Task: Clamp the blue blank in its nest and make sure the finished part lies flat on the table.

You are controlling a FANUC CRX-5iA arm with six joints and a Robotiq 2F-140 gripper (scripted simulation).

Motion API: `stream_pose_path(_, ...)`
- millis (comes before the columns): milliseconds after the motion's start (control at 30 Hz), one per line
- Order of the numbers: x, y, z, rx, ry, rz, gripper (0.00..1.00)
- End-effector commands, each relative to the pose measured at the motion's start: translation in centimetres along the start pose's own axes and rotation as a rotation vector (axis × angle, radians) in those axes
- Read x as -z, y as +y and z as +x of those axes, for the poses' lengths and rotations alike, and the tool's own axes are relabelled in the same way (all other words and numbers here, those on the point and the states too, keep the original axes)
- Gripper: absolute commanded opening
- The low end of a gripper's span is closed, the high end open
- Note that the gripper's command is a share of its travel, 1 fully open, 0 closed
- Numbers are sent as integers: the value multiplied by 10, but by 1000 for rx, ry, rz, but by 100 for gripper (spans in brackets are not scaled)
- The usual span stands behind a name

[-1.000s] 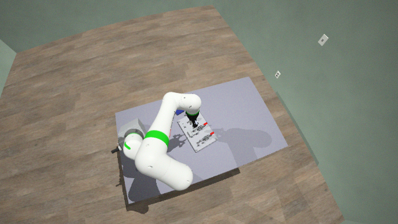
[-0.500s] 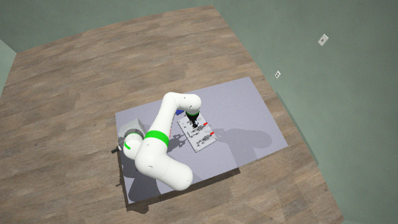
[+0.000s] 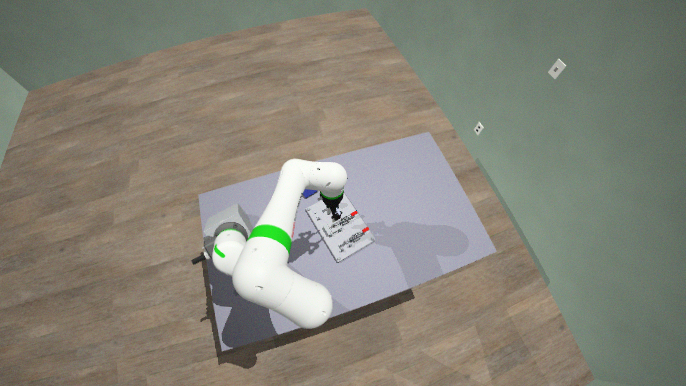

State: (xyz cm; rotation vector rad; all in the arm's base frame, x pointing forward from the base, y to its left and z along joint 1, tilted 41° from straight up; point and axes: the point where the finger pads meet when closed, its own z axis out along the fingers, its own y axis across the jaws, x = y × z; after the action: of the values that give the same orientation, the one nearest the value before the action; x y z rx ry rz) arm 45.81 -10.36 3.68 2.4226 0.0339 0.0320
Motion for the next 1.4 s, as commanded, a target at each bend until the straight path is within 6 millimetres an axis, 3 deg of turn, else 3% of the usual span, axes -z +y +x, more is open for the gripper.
stream_pose_path(0, -7, 0, 0, 0, 0, 0, 28)
stream_pose_path(200, -47, 0, 0, 0, 0, 0, 28)
stream_pose_path(533, -59, 0, 3, 0, 0, 0, 28)
stream_pose_path(633, -59, 0, 19, 0, 0, 0, 28)
stream_pose_path(767, -59, 0, 58, 0, 0, 0, 28)
stream_pose_path(833, -59, 0, 58, 0, 0, 0, 28)
stream_pose_path(1067, -59, 0, 124, 0, 0, 0, 28)
stream_pose_path(1367, -60, 0, 134, 0, 0, 0, 28)
